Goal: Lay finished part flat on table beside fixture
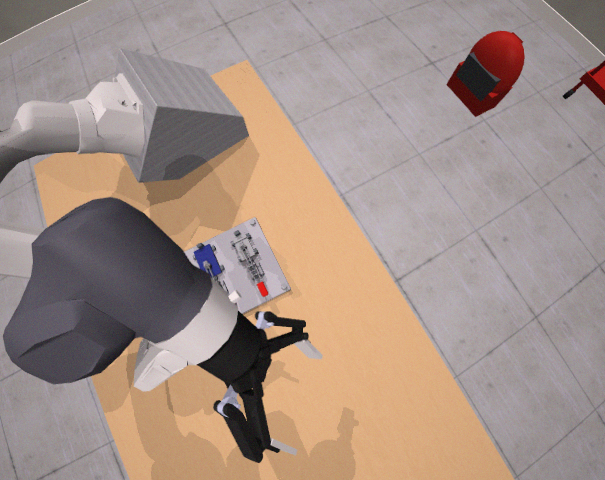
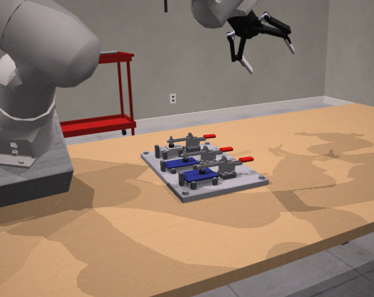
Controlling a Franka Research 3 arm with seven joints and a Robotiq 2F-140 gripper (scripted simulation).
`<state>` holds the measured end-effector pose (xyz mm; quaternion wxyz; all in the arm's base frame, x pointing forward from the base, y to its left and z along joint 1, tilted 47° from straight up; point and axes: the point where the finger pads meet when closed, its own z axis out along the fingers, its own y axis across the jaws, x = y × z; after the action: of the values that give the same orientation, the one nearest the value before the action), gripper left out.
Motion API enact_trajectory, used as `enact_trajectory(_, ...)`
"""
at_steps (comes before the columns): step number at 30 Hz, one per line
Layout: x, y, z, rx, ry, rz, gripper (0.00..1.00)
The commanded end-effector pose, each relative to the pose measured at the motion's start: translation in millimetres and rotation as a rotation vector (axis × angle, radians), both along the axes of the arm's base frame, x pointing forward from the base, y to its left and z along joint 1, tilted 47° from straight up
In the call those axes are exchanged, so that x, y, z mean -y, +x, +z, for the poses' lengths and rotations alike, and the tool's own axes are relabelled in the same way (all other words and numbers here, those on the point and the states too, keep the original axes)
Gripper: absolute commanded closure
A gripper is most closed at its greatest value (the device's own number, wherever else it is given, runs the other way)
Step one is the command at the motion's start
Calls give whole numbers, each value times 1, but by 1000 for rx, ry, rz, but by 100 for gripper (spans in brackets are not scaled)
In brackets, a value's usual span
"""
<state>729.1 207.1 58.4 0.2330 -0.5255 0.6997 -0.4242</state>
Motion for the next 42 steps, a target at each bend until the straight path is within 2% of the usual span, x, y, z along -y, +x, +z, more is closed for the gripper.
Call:
enact_trajectory(1, 0, 0, 0, 0, 0, 0, 0)
enact_trajectory(20, 0, -1, -1, -7, -10, 3, 0)
enact_trajectory(23, 3, -10, -6, -49, -71, 24, 0)
enact_trajectory(25, 6, -22, -12, -109, -150, 52, 0)
enact_trajectory(29, 6, -22, -12, -109, -150, 52, 0)
enact_trajectory(30, 8, -30, -16, -150, -202, 72, 0)
enact_trajectory(35, 8, -30, -16, -150, -202, 72, 0)
enact_trajectory(36, 11, -40, -21, -200, -260, 96, 0)
enact_trajectory(41, 11, -40, -21, -200, -260, 96, 0)
enact_trajectory(42, 13, -51, -27, -257, -325, 124, 0)
